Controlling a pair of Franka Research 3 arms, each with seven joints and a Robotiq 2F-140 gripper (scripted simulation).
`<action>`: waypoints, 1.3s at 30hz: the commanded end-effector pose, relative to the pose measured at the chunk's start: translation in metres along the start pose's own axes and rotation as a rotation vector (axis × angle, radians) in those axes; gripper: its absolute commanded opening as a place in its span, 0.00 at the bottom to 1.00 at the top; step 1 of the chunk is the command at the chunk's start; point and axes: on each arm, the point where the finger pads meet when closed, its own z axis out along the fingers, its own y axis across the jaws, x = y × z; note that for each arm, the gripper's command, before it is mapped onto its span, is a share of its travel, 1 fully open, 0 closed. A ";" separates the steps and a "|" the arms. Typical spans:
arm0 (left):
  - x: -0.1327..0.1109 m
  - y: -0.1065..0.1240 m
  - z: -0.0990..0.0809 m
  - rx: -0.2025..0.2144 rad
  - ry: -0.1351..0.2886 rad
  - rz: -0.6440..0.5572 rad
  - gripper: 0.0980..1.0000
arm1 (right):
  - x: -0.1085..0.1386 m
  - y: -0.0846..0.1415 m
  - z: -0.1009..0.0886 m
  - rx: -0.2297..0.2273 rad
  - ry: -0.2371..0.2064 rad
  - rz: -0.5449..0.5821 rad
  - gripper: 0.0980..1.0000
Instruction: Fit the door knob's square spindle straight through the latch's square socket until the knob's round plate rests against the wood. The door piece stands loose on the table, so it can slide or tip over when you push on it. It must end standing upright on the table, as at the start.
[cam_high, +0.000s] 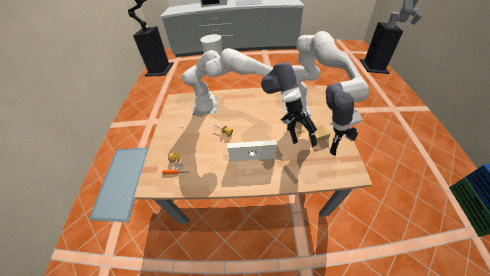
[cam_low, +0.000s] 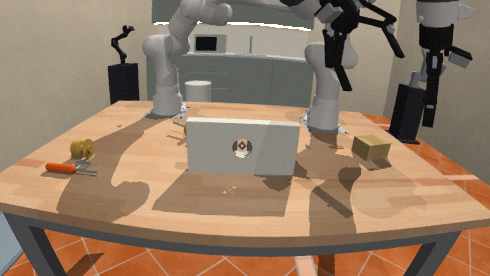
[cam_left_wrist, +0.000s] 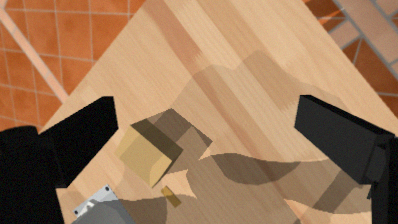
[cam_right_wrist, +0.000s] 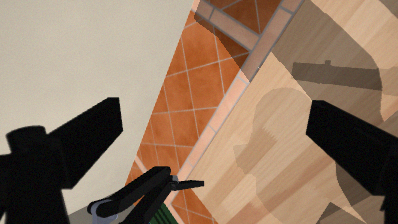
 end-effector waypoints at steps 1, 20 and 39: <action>0.003 0.000 0.001 -0.006 -0.001 -0.020 1.00 | 0.023 -0.002 0.001 -0.009 0.014 0.007 1.00; -0.075 0.073 -0.031 -0.079 0.024 0.104 1.00 | 0.303 0.014 -0.005 -0.151 0.204 0.161 1.00; -0.075 0.073 -0.031 -0.079 0.024 0.104 1.00 | 0.630 0.140 -0.099 -0.304 0.340 0.334 1.00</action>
